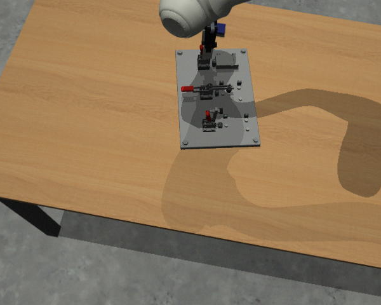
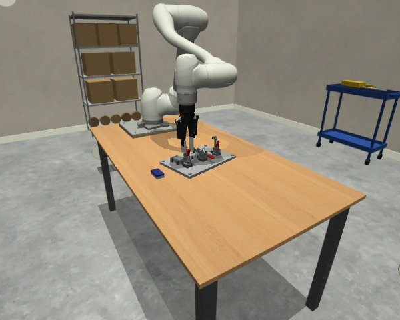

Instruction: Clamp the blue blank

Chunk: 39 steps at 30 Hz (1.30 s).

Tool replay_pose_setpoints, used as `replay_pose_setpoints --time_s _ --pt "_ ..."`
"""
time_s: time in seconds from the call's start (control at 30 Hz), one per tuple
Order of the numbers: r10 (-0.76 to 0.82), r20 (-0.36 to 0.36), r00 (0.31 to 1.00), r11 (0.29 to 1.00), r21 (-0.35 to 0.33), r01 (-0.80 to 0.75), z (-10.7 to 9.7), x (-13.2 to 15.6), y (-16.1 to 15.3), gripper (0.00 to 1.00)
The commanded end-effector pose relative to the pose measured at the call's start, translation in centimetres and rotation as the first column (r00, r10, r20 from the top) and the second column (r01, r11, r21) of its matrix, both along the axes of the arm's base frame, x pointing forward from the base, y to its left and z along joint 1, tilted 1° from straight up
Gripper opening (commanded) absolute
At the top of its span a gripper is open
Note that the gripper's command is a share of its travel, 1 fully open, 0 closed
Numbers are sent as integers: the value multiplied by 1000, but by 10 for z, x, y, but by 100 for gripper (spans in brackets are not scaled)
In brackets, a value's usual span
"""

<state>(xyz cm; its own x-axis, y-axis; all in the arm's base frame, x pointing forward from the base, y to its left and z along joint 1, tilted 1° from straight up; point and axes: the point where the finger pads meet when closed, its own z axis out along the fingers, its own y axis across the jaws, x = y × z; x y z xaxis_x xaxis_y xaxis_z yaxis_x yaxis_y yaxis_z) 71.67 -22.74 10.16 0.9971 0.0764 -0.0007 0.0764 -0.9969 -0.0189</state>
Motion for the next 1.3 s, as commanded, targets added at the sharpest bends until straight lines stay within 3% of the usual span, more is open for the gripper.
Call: replay_pose_setpoints --time_s 0.0,0.5,0.53,1.27 --pt "-1 7 1000 1000 3 1 20 2 -1 28" --pt "-1 7 1000 1000 3 1 24 2 -1 28" --pt "-1 7 1000 1000 3 1 24 2 -1 58" --pt "-1 7 1000 1000 3 1 17 -3 -2 58"
